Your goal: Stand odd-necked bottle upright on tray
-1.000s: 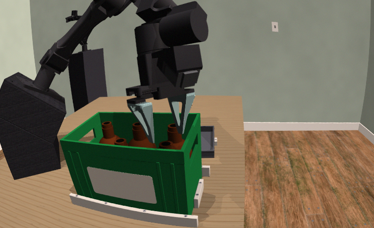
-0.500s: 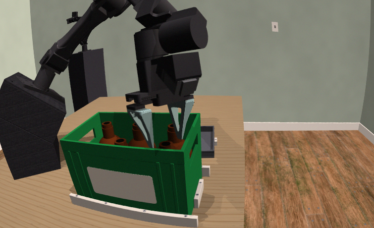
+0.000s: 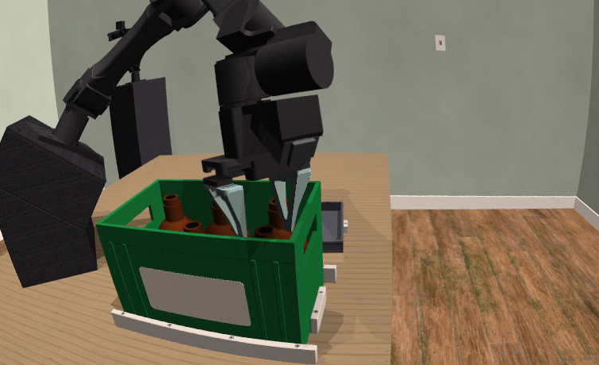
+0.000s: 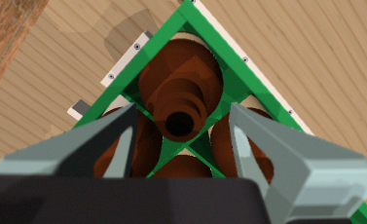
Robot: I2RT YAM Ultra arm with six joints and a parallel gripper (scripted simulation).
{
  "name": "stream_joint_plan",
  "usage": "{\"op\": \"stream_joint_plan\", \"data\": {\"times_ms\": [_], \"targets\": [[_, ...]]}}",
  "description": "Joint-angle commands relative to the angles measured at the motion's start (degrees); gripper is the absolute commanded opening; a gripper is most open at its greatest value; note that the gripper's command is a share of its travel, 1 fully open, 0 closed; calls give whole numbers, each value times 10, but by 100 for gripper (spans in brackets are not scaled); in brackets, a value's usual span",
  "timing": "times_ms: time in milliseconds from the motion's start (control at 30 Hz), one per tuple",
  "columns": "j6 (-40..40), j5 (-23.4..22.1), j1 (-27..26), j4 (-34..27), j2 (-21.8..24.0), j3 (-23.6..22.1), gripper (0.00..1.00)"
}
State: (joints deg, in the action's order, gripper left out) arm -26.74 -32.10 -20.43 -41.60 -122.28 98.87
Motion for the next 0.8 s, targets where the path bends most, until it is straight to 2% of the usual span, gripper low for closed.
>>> {"op": "stream_joint_plan", "data": {"times_ms": [0,133,200,233,767], "targets": [[-7,7,-7,16,2,-3,61],[-9,8,-5,21,-7,-4,61],[-9,8,-5,21,-7,-4,61],[-10,8,-6,21,9,-3,61],[-11,9,-6,25,2,-10,61]]}}
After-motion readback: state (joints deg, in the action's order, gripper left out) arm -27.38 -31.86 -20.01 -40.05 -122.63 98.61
